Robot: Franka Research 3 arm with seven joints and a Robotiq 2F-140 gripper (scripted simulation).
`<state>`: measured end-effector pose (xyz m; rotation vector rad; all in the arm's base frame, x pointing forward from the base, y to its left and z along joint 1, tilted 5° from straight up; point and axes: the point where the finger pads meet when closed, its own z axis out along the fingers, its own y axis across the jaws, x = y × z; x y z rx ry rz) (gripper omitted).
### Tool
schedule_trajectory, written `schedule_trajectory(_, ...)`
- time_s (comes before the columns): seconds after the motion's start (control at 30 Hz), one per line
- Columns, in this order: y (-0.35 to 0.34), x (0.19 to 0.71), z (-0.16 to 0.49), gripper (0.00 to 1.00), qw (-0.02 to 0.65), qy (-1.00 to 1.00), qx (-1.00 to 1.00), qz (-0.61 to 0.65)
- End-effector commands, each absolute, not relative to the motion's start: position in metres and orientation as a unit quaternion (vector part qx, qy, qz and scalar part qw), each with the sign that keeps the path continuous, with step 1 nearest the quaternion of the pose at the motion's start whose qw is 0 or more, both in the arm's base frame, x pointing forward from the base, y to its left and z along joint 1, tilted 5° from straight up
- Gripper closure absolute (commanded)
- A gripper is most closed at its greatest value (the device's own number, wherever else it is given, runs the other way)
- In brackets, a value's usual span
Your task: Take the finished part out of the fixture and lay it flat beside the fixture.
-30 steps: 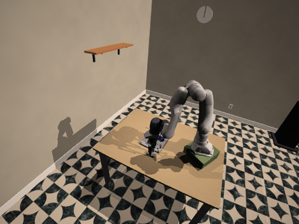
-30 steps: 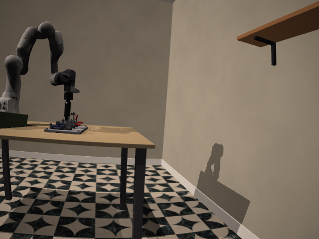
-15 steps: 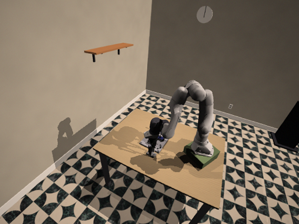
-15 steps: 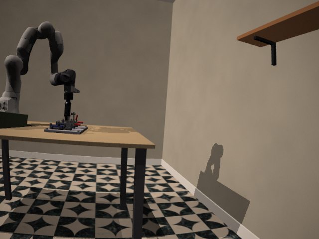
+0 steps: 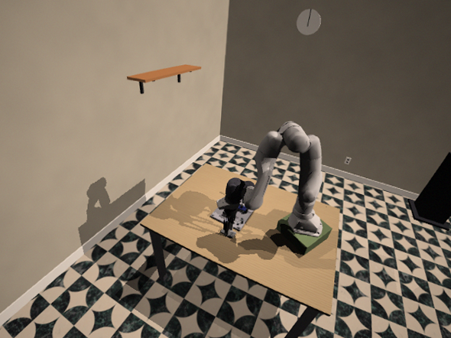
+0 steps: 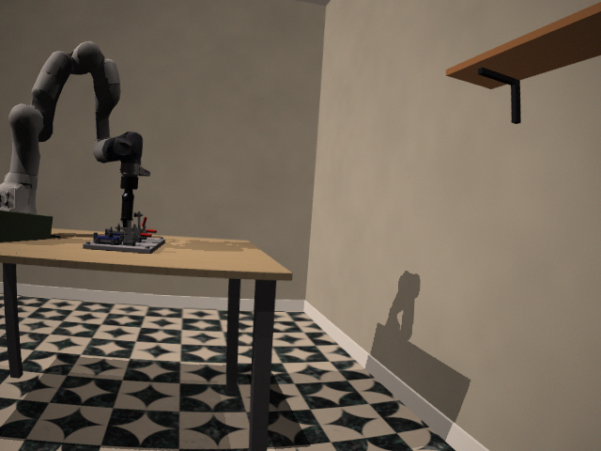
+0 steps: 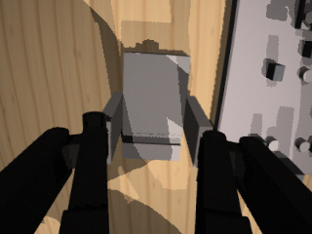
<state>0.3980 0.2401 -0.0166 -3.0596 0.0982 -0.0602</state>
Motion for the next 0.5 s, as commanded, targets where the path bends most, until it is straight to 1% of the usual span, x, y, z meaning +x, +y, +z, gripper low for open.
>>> schedule_trajectory(0.0, 0.2415, 0.4002, -0.0169, 1.0, 0.041, 0.035, -0.998, -0.022)
schedule_trajectory(0.47, 0.2417, 0.4006, -0.0183, 1.0, 0.041, 0.035, -0.998, -0.022)
